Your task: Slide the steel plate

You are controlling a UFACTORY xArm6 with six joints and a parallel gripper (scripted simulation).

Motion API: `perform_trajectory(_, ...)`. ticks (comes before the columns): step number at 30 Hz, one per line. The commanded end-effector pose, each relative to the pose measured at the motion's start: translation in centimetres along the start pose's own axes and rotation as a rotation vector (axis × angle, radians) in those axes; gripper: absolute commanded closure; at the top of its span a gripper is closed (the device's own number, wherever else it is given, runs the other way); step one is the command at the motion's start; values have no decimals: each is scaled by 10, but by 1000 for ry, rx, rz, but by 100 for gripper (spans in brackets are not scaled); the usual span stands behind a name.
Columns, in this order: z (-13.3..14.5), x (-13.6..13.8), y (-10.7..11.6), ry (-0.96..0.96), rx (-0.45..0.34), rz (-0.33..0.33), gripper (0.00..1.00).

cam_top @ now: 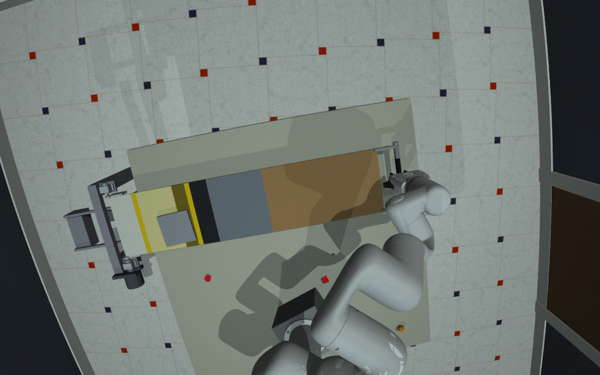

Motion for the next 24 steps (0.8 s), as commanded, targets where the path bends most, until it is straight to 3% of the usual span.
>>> perform_trajectory(1, 2, -1, 17, 0, -4, -3, 59)
perform_trajectory(4, 2, -1, 21, 0, -4, -3, 59)
perform_trajectory(18, 1, -1, 86, 0, -4, -3, 59)
perform_trajectory(24, 1, -1, 98, 0, -4, -3, 59)
Point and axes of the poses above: the point where the finger pads meet when closed, its own y axis back along the fingers, its own x axis across the jaws, z = x × y, the point moved 8 cm from there along y, back along the fingers, and after that the axes turned 9 degrees about -y, right-handed, at the moved point
